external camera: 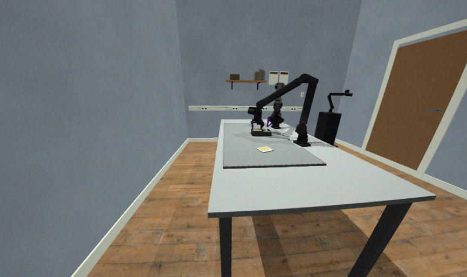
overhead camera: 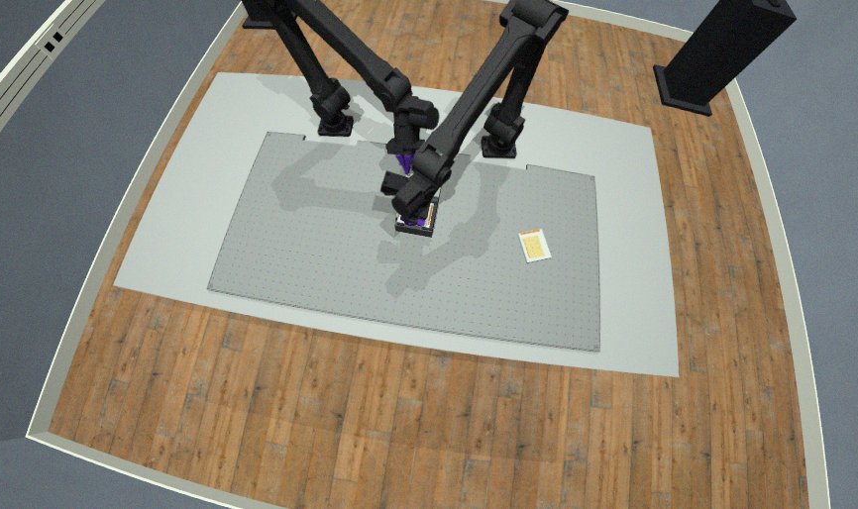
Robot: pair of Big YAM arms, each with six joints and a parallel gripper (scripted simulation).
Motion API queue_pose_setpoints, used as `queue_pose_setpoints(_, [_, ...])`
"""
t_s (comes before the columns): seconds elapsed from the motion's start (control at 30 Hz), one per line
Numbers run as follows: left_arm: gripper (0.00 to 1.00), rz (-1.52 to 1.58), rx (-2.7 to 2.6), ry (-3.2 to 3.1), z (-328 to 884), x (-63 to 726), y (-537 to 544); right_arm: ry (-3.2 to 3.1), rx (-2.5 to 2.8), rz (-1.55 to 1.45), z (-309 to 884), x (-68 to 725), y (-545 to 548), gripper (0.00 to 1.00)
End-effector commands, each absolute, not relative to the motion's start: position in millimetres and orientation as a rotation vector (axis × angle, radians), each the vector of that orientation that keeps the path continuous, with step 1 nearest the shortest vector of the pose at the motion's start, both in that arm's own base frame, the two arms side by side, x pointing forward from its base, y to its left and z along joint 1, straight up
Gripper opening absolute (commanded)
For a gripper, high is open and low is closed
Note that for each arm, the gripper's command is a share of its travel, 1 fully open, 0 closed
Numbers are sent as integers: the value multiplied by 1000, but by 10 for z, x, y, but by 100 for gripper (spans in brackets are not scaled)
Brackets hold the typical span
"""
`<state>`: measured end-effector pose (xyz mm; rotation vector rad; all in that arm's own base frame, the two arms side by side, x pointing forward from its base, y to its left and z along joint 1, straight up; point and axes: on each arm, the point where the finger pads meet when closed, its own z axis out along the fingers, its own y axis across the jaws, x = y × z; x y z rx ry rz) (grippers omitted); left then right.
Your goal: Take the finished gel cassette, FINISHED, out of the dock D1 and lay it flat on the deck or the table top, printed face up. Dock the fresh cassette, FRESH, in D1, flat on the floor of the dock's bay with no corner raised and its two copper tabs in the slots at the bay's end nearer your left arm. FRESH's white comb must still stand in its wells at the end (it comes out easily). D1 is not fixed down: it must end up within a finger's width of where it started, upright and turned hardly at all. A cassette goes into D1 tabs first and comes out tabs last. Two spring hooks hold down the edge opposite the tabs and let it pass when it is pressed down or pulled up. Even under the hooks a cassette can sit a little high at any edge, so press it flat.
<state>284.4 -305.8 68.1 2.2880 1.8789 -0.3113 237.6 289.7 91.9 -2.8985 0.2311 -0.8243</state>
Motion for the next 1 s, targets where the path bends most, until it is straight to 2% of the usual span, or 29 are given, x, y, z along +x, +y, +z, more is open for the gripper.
queue_pose_setpoints(0.0, [0,-303,2285,1878,706,2847,-3055,252,-2811,-849,1290,2412,3113,0])
queue_pose_setpoints(0.97, [0,-303,2285,1878,706,2847,-3055,254,-2816,-845,1489,2266,3077,0])
